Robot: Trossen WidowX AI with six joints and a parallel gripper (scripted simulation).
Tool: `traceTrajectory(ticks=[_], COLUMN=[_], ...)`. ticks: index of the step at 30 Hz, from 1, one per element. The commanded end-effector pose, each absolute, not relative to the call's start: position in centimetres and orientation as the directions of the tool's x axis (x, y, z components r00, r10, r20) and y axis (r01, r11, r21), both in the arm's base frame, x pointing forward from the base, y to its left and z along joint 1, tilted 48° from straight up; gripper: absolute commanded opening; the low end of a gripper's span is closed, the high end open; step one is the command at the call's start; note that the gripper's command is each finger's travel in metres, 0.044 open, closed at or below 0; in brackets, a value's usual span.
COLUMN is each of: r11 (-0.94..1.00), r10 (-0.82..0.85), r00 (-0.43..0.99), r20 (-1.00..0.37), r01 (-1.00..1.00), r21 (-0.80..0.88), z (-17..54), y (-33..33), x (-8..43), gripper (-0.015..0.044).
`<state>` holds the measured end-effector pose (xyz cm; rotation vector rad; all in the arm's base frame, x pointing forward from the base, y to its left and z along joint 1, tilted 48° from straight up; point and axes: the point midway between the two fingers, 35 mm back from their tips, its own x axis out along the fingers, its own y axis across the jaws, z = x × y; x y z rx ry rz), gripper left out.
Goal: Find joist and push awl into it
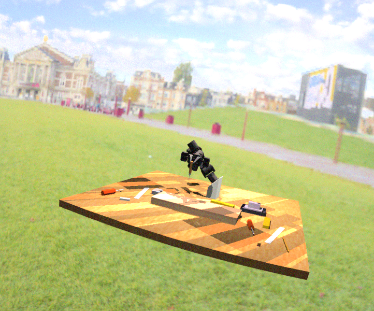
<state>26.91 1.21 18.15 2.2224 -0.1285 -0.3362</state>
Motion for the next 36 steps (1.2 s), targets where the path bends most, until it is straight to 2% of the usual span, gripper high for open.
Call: traceTrajectory(ticks=[1,20,36], r11=[-0.626,-0.643,-0.654], r10=[-0.161,0.04,0.194], r00=[0.965,0.965,0.949], r20=[-0.205,-0.258,-0.249], r01=[0.061,0.222,0.314], r21=[0.777,0.733,0.688], z=[18.2,16.3,14.7], y=[1.3,-0.5,-3.5], x=[28.2,32.8,34.6], gripper=[0.0,0.0,0.0])
